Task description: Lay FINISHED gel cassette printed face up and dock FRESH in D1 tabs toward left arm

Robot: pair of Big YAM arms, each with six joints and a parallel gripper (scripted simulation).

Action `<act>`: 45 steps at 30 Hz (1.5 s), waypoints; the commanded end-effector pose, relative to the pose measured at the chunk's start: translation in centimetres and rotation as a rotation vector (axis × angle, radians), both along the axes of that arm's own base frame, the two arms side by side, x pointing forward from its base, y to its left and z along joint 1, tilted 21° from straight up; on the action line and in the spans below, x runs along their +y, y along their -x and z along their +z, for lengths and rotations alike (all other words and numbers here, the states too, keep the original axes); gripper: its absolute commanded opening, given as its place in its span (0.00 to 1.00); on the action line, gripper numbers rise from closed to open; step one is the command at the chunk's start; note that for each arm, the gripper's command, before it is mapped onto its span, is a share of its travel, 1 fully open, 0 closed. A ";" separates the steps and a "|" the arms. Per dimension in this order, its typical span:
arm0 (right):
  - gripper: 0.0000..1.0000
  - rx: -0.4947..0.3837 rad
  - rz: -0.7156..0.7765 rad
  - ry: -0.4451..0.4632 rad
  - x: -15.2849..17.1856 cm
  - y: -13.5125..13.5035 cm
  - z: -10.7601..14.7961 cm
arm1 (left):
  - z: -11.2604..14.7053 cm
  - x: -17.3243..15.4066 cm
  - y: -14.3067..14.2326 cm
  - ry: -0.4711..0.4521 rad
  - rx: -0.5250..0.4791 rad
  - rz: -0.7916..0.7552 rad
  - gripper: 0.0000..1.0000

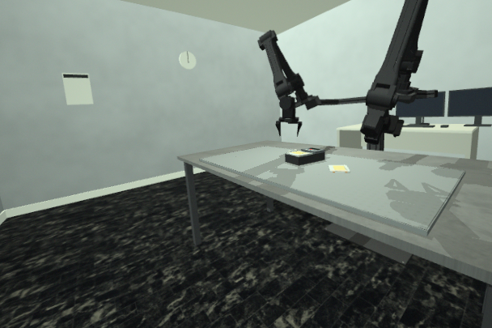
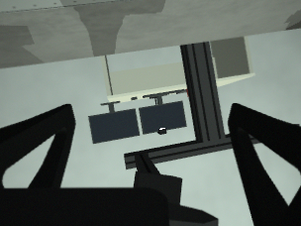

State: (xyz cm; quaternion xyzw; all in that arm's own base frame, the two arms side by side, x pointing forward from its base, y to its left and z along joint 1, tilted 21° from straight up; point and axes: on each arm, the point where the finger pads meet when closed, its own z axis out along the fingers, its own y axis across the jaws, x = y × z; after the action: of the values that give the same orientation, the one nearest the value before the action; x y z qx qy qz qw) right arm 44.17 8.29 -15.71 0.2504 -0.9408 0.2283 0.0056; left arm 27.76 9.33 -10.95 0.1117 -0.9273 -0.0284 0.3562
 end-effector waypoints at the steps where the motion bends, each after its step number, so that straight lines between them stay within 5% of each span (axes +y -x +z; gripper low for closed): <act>1: 0.00 -0.008 0.003 -0.003 0.2 -0.3 0.3 | 1.0 0.1 -0.7 -0.017 -0.065 -0.023 0.00; 30: 0.00 -0.008 0.003 -0.003 0.2 -0.3 0.3 | 13.0 1.3 -6.6 -0.301 -0.859 -0.298 0.00; 40: 0.00 -0.008 0.003 -0.003 0.2 -0.3 0.3 | 14.0 1.3 -7.0 -0.301 -0.859 -0.298 0.00; 45: 0.00 -0.062 -0.132 -0.058 -1.6 -0.2 2.0 | 14.0 1.3 -7.0 -0.301 -0.859 -0.298 0.00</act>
State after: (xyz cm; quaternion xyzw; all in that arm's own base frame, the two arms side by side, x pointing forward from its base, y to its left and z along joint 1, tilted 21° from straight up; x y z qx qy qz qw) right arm 43.57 8.40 -15.54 0.2327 -0.9487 0.2140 0.0042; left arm 34.14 10.76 2.79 0.0370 -0.9822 -0.1637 -0.0840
